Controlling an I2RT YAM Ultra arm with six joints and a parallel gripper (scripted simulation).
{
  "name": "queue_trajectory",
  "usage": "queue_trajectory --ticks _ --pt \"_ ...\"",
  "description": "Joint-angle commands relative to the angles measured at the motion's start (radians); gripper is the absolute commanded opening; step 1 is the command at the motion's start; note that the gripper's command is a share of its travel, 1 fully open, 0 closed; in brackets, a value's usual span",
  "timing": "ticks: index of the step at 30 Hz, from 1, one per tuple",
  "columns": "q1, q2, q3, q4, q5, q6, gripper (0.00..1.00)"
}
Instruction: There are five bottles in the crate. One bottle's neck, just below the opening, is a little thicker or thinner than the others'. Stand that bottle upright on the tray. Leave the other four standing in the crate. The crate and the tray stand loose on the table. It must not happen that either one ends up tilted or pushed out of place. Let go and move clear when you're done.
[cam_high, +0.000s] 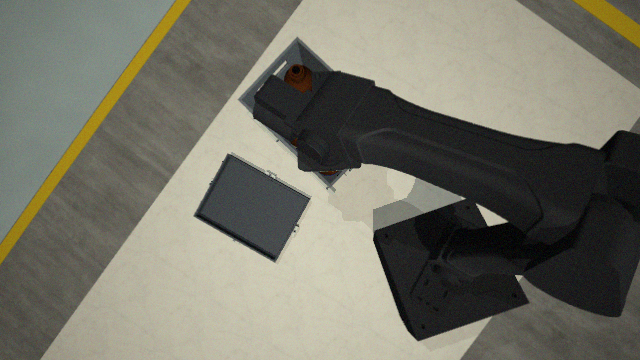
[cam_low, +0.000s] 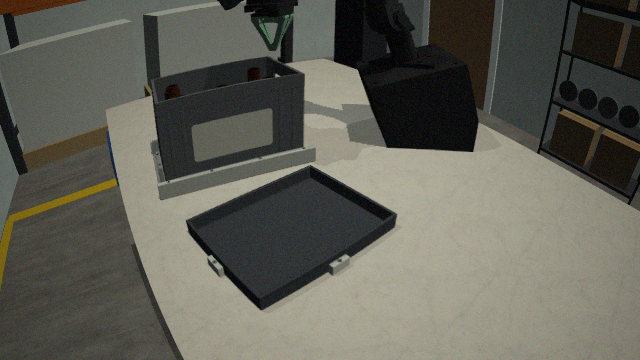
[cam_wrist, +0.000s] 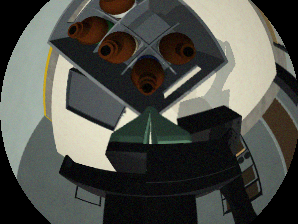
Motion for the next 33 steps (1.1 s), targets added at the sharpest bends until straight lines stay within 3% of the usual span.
queue_trajectory --ticks 1,12,18,20,23,33 --pt "0.013 -0.037 0.042 0.009 0.015 0.005 0.00" --pt "0.004 -0.037 0.042 0.009 0.015 -0.001 0.00" --pt "-0.193 -0.060 0.049 0.010 -0.035 -0.183 0.00" --pt "-0.193 -0.060 0.049 0.010 -0.035 -0.183 0.00" --pt "-0.322 -0.071 0.059 0.012 -0.071 -0.307 0.00" --pt "-0.354 -0.065 0.069 0.008 -0.102 -0.340 0.00"
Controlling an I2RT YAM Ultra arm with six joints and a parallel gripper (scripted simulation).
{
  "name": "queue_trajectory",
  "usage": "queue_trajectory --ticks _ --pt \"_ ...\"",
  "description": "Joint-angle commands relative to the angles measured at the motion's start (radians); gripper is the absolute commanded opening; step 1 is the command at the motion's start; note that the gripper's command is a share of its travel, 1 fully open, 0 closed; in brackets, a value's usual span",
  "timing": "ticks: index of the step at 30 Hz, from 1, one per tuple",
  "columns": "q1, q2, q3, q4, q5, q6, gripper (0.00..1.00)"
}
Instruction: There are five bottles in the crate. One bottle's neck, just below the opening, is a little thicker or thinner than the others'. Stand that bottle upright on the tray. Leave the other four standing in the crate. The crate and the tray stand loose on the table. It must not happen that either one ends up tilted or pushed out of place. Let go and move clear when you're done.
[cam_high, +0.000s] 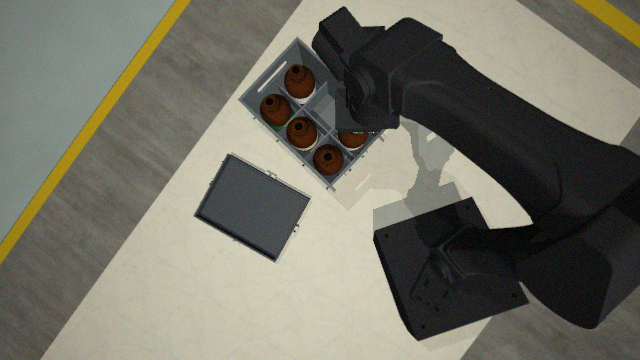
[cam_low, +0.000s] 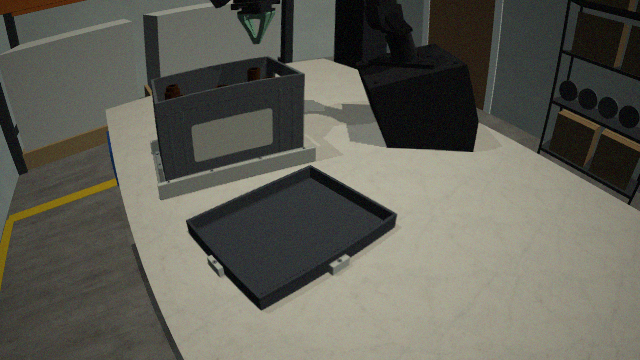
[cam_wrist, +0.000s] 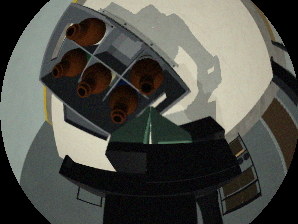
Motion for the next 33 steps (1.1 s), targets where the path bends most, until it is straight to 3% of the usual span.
queue_trajectory --ticks 1,7,8,33 --pt "-0.002 -0.033 0.042 0.006 -0.010 -0.022 0.00" --pt "-0.003 -0.033 0.042 0.006 -0.010 -0.022 0.00" --pt "0.017 -0.033 0.042 0.007 0.000 -0.021 0.61" --pt "0.011 -0.033 0.042 0.006 0.001 -0.019 0.61"
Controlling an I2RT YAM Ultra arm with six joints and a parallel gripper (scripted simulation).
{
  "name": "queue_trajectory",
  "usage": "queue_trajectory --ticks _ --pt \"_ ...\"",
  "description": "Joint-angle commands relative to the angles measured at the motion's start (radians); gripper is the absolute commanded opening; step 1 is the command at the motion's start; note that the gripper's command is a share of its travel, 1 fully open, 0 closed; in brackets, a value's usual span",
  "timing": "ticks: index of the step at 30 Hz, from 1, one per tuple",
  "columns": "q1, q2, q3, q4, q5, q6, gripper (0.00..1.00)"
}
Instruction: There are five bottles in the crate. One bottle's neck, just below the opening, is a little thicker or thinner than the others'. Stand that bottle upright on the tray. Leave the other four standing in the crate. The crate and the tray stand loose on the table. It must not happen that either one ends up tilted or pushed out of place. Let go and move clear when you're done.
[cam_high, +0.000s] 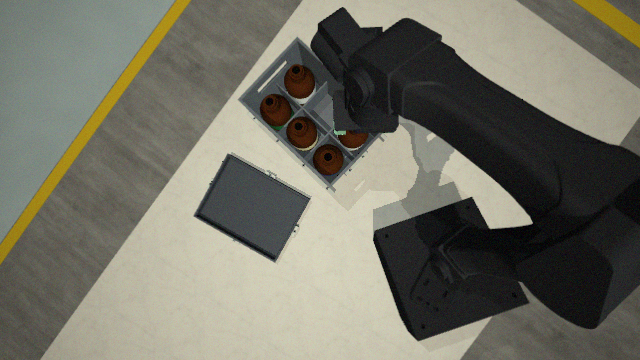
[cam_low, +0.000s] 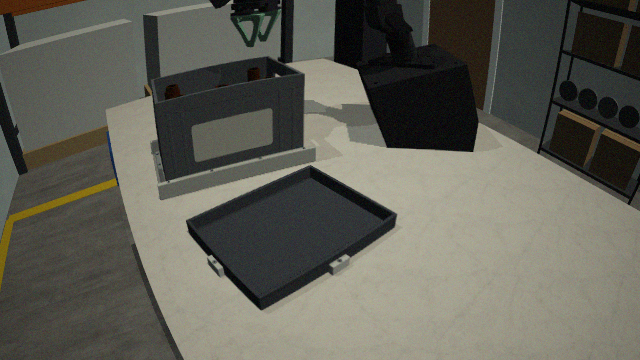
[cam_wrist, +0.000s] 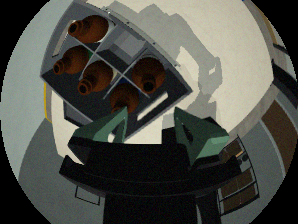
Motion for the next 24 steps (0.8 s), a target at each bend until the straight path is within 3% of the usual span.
queue_trajectory --ticks 1,24 --pt "0.006 -0.033 0.042 0.006 0.010 -0.004 0.61" --pt "-0.001 -0.029 0.032 0.027 0.010 -0.007 0.61"
